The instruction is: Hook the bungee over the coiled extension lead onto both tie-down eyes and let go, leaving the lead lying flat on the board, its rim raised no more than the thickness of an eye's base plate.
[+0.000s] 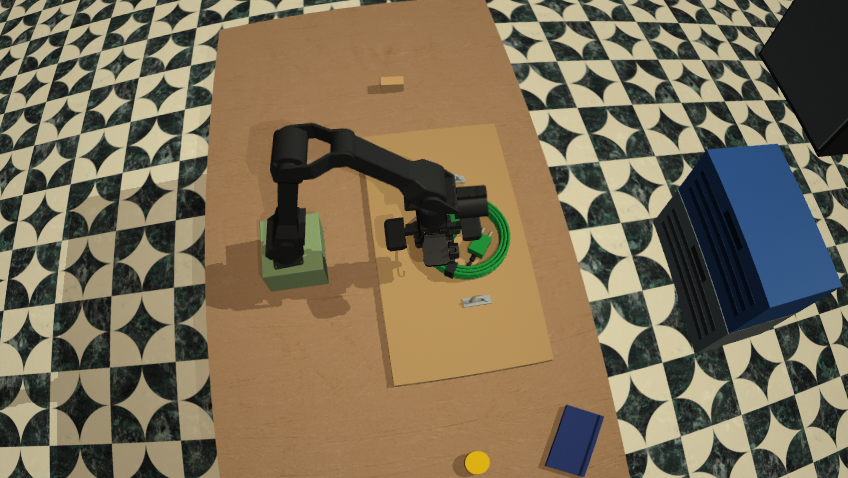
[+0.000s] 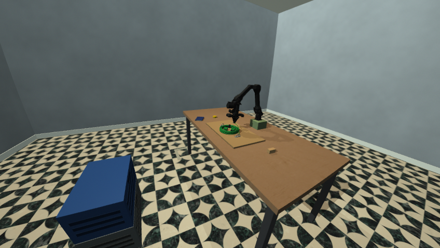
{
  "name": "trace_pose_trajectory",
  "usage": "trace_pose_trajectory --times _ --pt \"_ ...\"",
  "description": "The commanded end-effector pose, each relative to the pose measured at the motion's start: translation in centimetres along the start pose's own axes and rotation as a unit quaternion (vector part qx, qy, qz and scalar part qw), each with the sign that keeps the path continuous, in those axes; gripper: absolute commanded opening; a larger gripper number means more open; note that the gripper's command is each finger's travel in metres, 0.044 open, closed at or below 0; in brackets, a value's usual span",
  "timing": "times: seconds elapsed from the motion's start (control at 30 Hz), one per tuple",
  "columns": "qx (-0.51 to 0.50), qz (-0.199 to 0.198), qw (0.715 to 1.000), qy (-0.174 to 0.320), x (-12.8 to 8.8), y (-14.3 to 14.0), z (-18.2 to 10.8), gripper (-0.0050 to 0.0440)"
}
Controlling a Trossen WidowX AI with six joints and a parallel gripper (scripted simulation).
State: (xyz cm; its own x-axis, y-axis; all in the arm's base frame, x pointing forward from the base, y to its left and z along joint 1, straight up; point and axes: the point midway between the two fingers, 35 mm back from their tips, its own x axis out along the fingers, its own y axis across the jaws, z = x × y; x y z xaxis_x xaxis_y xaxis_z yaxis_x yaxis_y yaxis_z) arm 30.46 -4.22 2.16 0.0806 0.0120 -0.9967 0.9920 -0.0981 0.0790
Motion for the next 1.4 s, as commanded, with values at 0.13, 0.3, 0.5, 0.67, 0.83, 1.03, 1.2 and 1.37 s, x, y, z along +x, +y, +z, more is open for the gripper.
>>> trace_pose_trajectory --times 0.13,0.3,0.5,0.67,0.83,1.03,1.2,1.37 --pt "-0.004 0.014 1.0 0.001 -0.3 1.4 1.3 -0.005" --pt "-0.004 0.016 1.0 0.0 -0.2 1.8 1.8 -0.005" --pt "-0.006 0.021 1.0 -0.001 -0.2 2.4 2.8 -0.005" --pt "-0.008 0.025 1.0 -0.002 -0.2 2.8 3.7 -0.005" --pt "-0.009 0.028 1.0 -0.003 -0.1 3.2 4.5 -0.005" --pt "-0.01 0.032 0.999 -0.005 -0.1 3.6 5.4 -0.005" --pt "-0.012 0.036 0.999 -0.006 -0.1 4.0 6.3 -0.005" --pt "-0.013 0.039 0.999 -0.008 0.0 4.3 7.3 -0.005"
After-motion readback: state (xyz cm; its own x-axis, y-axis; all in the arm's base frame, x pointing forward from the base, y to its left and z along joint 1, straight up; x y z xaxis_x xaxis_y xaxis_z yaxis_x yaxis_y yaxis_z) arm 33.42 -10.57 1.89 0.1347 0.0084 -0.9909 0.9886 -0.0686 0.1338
